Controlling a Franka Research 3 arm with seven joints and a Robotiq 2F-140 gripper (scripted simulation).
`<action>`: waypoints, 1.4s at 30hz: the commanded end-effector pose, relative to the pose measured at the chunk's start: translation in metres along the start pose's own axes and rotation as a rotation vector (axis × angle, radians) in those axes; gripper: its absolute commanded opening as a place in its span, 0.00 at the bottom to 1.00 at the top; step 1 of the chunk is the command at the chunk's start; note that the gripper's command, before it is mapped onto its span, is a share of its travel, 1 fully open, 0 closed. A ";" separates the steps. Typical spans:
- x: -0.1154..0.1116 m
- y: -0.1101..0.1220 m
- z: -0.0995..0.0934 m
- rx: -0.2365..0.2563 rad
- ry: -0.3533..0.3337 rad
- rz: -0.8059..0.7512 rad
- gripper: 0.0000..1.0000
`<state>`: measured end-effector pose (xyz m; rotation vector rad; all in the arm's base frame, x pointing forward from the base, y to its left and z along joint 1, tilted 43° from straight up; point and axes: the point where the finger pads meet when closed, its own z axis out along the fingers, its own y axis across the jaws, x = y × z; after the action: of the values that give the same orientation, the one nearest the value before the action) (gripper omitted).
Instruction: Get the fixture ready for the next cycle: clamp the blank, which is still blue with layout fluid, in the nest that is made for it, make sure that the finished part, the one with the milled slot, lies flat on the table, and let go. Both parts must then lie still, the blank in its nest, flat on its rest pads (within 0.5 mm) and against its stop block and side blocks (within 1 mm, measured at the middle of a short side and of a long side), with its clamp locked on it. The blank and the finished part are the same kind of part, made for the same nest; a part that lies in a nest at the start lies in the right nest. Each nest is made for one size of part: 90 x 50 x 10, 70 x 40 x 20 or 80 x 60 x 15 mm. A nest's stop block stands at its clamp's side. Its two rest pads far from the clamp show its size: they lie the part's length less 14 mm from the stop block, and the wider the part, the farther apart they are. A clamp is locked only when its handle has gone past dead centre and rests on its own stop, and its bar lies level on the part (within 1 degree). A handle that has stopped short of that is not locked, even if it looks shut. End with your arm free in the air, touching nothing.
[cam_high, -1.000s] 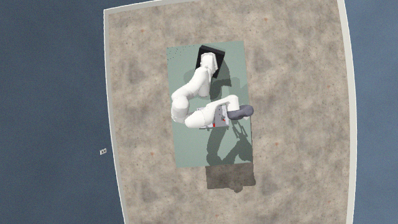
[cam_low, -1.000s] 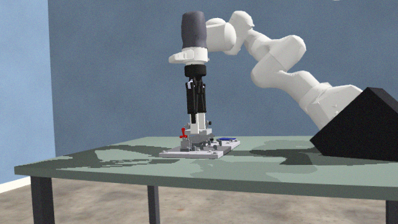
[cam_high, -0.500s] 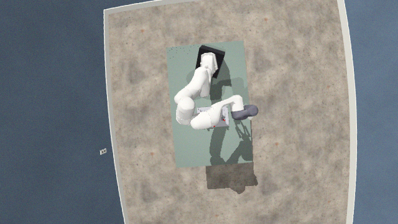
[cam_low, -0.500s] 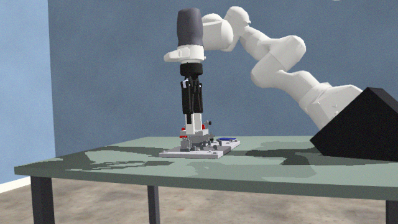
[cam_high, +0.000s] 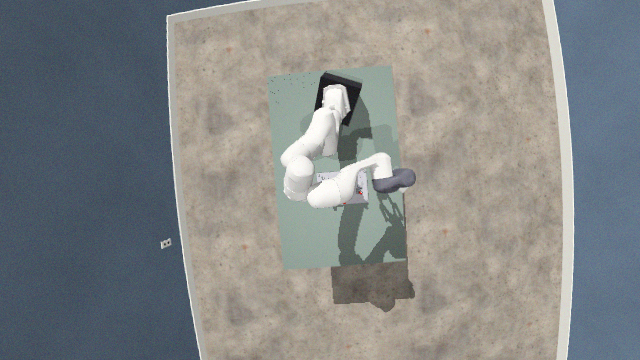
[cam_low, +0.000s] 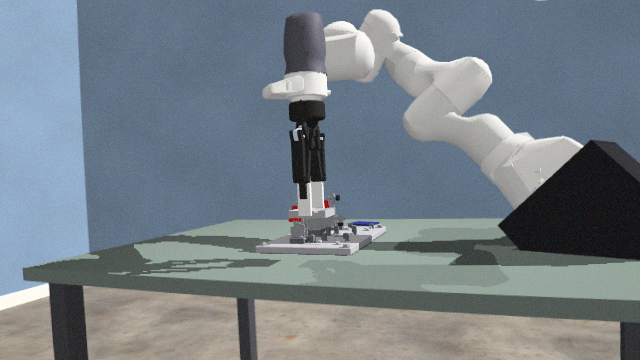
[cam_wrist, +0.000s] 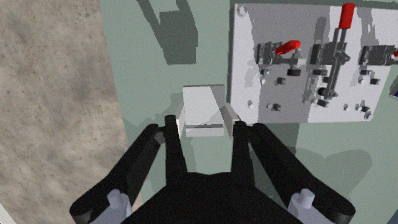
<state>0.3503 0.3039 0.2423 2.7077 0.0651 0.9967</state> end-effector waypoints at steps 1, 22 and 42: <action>0.000 -0.002 -0.001 0.006 -0.002 0.010 0.00; 0.000 -0.003 0.012 0.006 -0.002 0.026 0.00; -0.001 -0.005 0.077 0.006 -0.002 0.026 0.00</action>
<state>0.3969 0.2842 0.1886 2.6939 0.0395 0.9888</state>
